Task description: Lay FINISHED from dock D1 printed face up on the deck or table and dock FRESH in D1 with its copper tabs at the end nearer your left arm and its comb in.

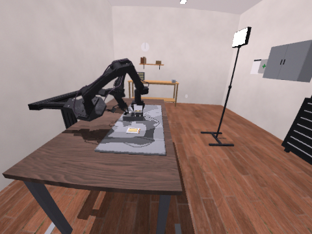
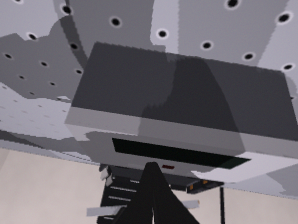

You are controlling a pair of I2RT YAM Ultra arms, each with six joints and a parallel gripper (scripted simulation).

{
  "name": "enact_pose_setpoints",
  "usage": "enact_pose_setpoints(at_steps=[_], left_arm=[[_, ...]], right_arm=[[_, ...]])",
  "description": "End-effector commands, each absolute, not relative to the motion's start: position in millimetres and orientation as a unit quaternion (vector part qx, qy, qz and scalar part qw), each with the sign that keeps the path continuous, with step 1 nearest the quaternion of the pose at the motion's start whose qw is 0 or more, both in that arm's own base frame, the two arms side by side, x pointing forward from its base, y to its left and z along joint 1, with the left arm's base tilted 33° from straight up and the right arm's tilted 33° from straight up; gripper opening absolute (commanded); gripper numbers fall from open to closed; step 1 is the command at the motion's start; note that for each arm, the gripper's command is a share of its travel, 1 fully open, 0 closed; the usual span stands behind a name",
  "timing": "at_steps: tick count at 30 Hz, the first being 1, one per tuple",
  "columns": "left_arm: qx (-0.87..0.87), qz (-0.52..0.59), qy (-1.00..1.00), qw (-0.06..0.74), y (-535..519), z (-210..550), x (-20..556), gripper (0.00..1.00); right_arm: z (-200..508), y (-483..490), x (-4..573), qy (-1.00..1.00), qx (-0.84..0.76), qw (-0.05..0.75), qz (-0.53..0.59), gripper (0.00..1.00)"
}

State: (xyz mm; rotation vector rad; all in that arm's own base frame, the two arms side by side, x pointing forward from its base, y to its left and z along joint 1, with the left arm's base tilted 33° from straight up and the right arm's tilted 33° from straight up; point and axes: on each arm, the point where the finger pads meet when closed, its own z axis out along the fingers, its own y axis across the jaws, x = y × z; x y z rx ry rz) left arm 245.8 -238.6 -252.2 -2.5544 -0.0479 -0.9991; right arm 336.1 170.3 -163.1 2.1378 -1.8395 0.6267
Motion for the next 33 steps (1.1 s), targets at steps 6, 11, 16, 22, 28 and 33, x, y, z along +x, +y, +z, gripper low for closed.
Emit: enact_pose_setpoints(at_steps=[6,11,16,22,28,33], left_arm=[[-0.927,-0.271,-0.002,0.259,-191.9,-287.0,220.8,0.00],[-0.927,-0.271,-0.002,0.259,-191.9,-287.0,220.8,0.00],[-0.927,-0.271,-0.002,0.259,-191.9,-287.0,220.8,0.00],[-0.927,-0.271,-0.002,0.259,-191.9,-287.0,220.8,0.00],[-0.927,-0.271,-0.002,0.259,-191.9,-287.0,220.8,0.00],[-0.927,-0.271,-0.002,0.259,-191.9,-287.0,220.8,0.00]], right_arm=[[-145.1,191.6,344.0,-0.632,0.737,0.098,0.219,0.00],[-143.1,191.6,342.3,-0.632,0.737,0.101,0.218,0.00],[-141.0,191.6,340.7,-0.632,0.737,0.101,0.218,0.00],[-141.0,191.6,340.7,-0.632,0.737,0.101,0.218,0.00],[-140.4,192.0,339.6,-0.630,0.739,0.105,0.216,0.00],[-138.3,193.1,336.3,-0.630,0.739,0.105,0.216,0.00]])
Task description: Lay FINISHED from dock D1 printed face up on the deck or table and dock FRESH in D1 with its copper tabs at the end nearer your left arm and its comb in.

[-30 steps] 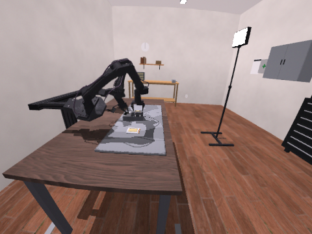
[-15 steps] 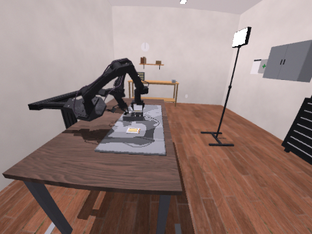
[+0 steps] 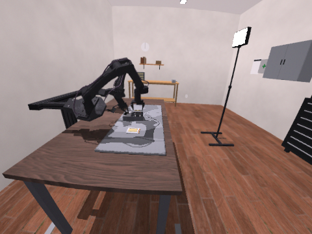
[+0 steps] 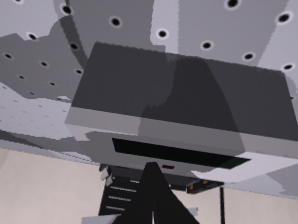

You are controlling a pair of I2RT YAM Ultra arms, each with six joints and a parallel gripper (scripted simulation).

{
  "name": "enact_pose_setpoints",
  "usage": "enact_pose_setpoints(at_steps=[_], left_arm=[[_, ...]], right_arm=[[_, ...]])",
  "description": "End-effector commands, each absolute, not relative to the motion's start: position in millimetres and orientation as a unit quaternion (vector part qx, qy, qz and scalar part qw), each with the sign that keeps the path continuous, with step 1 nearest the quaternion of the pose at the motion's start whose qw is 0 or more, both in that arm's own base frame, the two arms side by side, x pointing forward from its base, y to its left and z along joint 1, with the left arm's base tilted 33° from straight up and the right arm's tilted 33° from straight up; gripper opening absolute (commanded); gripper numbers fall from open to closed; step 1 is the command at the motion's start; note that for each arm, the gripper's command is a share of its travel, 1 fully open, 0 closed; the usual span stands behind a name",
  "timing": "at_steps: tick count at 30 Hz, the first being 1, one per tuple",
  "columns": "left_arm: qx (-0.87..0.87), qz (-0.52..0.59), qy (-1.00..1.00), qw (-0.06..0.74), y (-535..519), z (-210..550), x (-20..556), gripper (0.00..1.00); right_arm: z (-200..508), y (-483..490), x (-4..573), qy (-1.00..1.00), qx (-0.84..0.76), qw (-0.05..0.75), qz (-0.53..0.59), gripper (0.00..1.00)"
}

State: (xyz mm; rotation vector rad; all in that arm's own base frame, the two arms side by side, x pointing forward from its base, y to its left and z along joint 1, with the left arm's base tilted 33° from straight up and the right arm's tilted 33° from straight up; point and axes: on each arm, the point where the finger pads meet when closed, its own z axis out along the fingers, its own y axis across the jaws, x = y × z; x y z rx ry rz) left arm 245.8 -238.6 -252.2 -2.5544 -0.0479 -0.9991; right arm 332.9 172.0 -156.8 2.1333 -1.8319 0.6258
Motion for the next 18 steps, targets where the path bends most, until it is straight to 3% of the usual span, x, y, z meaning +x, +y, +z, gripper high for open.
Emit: enact_pose_setpoints(at_steps=[1,18], left_arm=[[-0.927,-0.271,-0.002,0.259,-191.9,-287.0,220.8,0.00],[-0.927,-0.271,-0.002,0.259,-191.9,-287.0,220.8,0.00]], right_arm=[[-138.1,193.2,336.0,-0.630,0.739,0.105,0.216,0.00],[-133.9,194.0,336.1,-0.632,0.737,0.103,0.214,0.00]])
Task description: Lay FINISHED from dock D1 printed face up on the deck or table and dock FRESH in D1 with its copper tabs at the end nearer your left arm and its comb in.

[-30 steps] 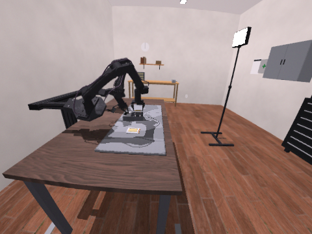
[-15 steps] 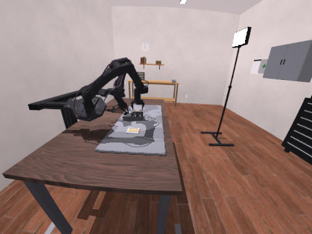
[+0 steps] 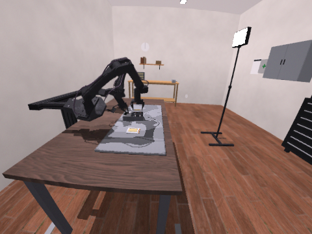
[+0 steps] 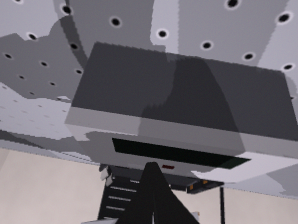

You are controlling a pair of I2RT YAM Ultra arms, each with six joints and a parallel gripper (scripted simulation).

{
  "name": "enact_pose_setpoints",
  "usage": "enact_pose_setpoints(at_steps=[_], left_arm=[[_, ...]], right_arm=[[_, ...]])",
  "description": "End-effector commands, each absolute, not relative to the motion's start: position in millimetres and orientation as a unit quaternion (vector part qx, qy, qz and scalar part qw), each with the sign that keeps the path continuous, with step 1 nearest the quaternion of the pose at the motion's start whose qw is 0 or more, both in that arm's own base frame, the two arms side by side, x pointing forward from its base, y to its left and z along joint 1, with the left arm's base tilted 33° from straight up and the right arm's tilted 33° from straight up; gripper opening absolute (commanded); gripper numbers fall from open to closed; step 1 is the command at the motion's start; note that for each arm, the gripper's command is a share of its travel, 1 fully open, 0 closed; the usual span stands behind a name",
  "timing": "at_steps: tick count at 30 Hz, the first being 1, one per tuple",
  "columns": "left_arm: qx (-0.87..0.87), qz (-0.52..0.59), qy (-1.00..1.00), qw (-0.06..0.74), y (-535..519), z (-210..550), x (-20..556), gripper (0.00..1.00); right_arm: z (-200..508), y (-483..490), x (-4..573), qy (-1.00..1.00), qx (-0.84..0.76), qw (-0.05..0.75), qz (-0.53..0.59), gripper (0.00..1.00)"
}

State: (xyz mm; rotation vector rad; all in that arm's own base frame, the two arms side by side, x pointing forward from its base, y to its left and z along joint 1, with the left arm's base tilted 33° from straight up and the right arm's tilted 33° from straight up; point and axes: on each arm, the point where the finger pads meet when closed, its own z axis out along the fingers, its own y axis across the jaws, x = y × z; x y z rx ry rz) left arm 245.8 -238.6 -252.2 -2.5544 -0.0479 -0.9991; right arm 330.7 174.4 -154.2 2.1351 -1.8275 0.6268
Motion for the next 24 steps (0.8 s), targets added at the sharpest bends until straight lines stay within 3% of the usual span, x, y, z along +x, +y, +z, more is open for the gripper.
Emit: enact_pose_setpoints(at_steps=[1,24], left_arm=[[-0.927,-0.271,-0.002,0.259,-191.9,-287.0,220.8,0.00],[-0.927,-0.271,-0.002,0.259,-191.9,-287.0,220.8,0.00]], right_arm=[[-133.9,194.0,336.1,-0.632,0.737,0.103,0.214,0.00],[-142.4,183.8,335.3,-0.631,0.735,0.119,0.218,0.00]])
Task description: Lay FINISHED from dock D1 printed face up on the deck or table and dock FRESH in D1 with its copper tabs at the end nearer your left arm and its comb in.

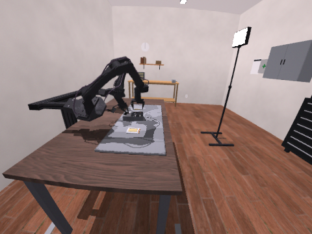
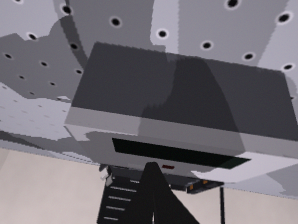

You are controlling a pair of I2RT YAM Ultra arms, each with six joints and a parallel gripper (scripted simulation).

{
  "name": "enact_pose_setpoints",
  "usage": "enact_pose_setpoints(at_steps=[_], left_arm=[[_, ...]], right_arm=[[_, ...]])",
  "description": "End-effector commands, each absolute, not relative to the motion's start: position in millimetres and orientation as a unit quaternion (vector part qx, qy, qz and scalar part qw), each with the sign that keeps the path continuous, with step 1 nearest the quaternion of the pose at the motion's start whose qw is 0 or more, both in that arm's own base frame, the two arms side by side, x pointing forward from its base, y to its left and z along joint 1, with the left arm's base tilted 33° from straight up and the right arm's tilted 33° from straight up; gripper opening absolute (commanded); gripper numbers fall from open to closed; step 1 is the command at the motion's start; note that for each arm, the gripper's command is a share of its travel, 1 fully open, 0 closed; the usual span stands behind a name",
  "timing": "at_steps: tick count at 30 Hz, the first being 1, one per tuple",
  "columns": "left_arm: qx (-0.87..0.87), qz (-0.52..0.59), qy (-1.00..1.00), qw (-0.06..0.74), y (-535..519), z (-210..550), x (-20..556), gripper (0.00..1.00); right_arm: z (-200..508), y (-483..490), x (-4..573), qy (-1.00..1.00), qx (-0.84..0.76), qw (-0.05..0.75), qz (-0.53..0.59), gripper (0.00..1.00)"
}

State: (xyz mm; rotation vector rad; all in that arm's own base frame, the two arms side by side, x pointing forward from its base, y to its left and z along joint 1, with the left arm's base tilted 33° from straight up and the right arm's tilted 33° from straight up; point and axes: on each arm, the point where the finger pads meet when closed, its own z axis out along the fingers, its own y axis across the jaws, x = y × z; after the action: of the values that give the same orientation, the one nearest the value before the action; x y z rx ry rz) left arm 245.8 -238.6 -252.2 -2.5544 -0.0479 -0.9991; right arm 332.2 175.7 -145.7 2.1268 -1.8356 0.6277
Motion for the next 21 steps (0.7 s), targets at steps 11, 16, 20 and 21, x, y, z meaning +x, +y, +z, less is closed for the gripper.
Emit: enact_pose_setpoints(at_steps=[11,16,20,21], left_arm=[[-0.922,-0.311,-0.009,0.230,-194.9,-284.8,222.3,0.00],[-0.913,-0.357,-0.018,0.195,-199.9,-281.2,224.9,0.00],[-0.913,-0.357,-0.018,0.195,-203.8,-278.3,226.9,0.00],[-0.913,-0.357,-0.018,0.195,-204.8,-277.6,227.4,0.00]], right_arm=[[-145.3,180.4,335.0,-0.631,0.735,0.119,0.218,0.00],[-145.3,180.4,335.0,-0.631,0.735,0.119,0.218,0.00],[-145.3,180.4,335.0,-0.631,0.735,0.119,0.218,0.00],[-145.3,180.4,335.0,-0.631,0.735,0.119,0.218,0.00]])
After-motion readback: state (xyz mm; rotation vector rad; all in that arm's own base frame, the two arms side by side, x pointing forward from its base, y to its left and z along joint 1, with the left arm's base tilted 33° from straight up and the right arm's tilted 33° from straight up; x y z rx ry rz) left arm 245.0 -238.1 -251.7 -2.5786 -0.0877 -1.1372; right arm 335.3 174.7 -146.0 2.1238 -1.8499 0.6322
